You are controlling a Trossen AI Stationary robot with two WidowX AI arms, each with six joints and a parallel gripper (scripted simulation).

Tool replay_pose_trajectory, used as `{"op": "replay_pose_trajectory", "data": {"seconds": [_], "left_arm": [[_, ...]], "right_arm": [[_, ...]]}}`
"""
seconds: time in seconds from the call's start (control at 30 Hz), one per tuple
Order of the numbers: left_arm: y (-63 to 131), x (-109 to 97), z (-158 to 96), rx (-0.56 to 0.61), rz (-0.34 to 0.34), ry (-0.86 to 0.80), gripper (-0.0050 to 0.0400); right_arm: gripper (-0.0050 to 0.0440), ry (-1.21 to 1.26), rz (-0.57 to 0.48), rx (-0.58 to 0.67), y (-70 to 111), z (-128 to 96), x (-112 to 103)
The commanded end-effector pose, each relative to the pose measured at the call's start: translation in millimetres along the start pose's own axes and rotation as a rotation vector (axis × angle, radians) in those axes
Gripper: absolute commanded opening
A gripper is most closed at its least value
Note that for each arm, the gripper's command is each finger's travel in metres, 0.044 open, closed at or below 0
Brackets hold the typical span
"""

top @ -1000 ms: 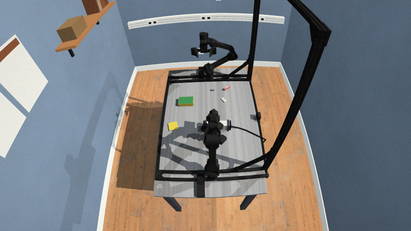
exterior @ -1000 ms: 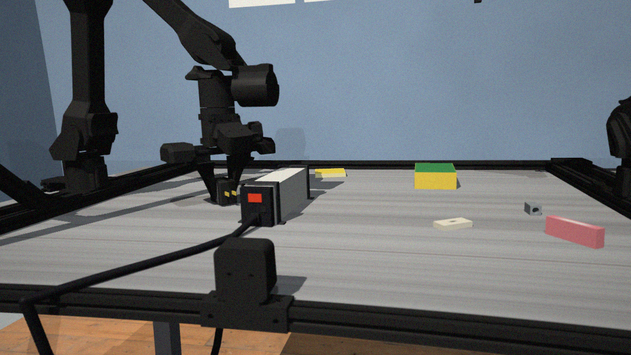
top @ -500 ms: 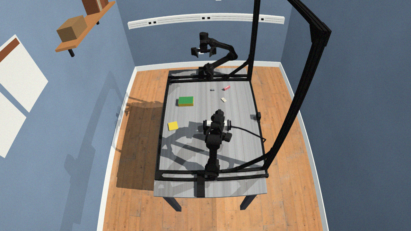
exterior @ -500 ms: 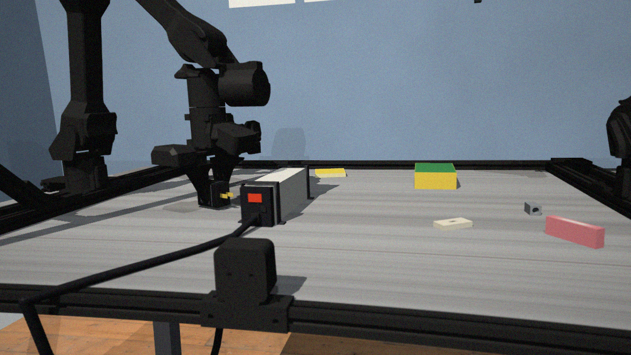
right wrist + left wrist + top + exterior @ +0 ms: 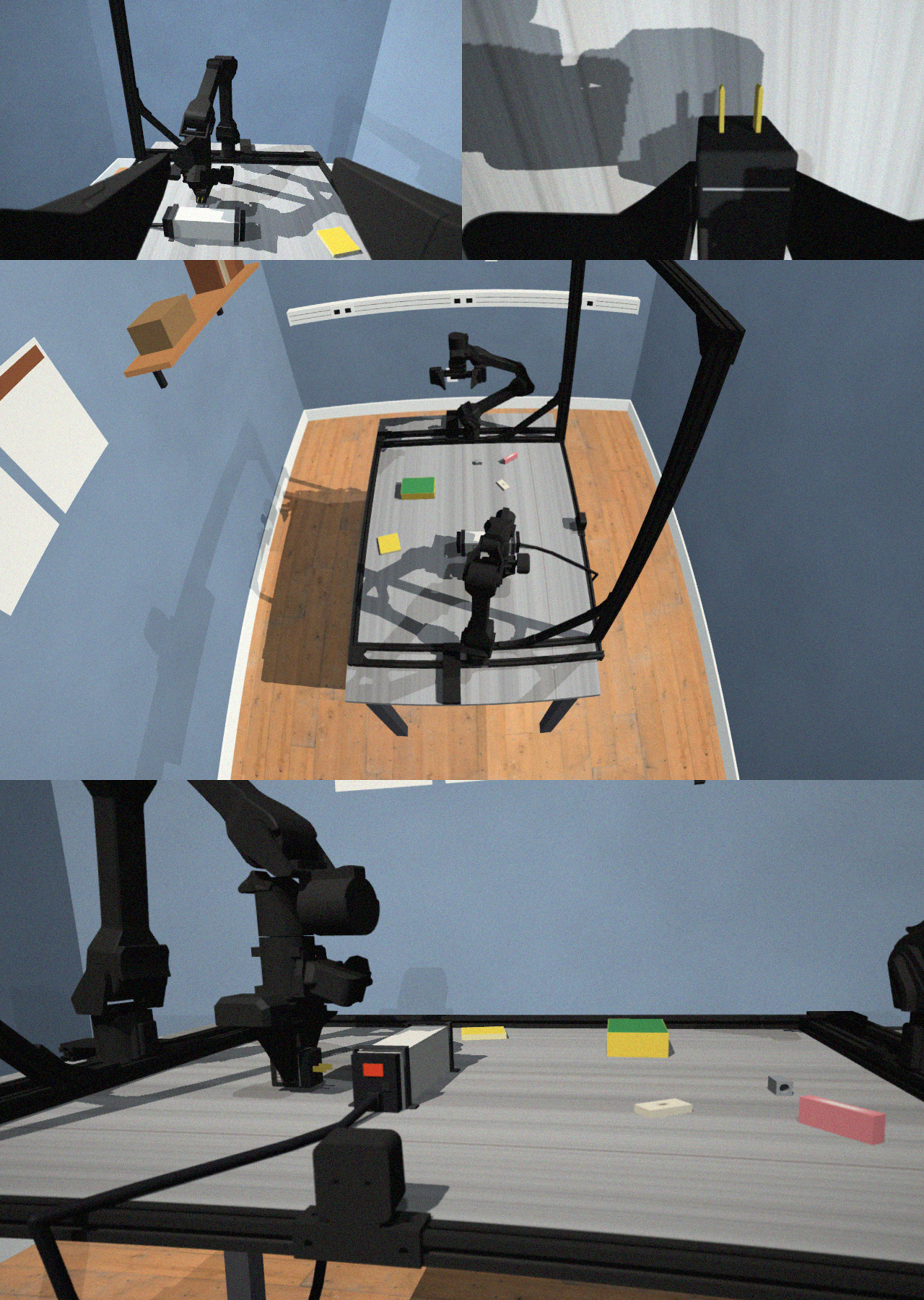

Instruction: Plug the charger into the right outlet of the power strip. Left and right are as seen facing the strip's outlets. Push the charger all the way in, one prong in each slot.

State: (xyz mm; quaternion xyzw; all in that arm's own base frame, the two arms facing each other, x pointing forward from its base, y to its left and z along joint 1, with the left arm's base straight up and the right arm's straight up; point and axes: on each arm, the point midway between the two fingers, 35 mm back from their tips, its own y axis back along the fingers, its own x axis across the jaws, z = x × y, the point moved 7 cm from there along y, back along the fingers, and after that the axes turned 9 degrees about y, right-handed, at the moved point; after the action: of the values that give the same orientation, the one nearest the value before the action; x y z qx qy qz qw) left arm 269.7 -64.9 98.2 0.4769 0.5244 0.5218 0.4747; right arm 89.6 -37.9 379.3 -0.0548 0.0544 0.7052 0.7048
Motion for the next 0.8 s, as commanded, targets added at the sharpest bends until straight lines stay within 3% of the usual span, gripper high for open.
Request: {"op": "replay_pose_trajectory", "data": {"seconds": [0.0,0.4,0.77], "left_arm": [[7.6,-3.5,-1.0,-0.026,-0.007,0.042,-0.005],[5.5,-2.3,1.5,-0.021,-0.007,0.017,-0.005],[8.1,-6.8,23.3,-0.022,-0.008,0.033,-0.005]], "right_arm": [[0.04,0.006,-0.001,-0.001,0.3,2.7,0.3],[0.04,0.006,-0.001,-0.001,0.3,2.7,0.3],[0.04,0.006,-0.001,-0.001,0.3,2.7,0.3]]}}
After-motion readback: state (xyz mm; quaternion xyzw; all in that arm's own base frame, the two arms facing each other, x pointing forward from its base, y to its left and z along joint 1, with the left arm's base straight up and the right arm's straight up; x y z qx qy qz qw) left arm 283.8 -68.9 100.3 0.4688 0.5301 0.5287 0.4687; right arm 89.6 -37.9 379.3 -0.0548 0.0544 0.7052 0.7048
